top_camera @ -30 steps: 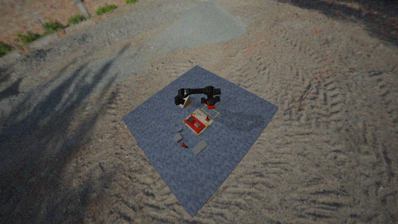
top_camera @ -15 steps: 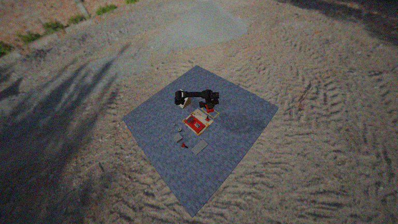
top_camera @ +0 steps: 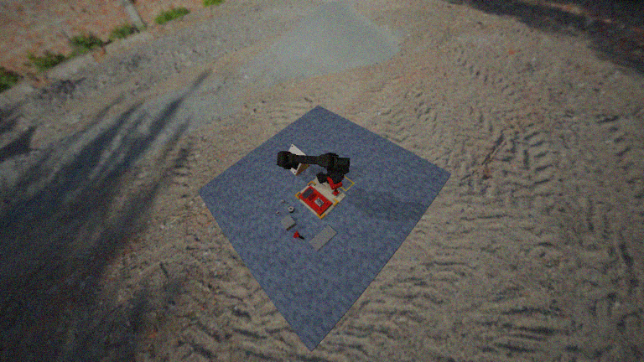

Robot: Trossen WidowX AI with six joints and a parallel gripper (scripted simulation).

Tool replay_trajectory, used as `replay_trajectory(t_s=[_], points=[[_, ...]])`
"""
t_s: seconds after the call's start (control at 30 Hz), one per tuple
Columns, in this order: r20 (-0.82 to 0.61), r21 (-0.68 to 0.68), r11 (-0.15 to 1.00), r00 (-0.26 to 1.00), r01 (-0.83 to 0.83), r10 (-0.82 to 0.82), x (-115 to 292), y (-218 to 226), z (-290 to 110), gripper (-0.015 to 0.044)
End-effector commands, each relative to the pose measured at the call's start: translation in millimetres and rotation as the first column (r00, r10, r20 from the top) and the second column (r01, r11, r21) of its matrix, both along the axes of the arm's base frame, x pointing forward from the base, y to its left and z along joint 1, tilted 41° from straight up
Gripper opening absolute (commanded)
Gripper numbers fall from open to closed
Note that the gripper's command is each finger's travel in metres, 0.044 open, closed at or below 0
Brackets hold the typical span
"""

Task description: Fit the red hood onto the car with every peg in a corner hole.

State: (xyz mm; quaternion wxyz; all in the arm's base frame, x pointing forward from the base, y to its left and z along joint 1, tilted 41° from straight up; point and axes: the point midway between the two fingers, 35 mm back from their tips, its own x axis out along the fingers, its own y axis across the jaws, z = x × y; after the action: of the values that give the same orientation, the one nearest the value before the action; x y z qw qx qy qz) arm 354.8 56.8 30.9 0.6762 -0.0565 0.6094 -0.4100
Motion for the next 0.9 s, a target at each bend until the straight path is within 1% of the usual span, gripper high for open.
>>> replay_trajectory(t_s=[0.0,0.87], points=[[-0.028,-0.003,0.999,0.999,-0.035,0.035,0,-11,9,0.0],[-0.226,0.035,0.964,0.937,-0.265,0.266,-10,-92,74,0.0]])
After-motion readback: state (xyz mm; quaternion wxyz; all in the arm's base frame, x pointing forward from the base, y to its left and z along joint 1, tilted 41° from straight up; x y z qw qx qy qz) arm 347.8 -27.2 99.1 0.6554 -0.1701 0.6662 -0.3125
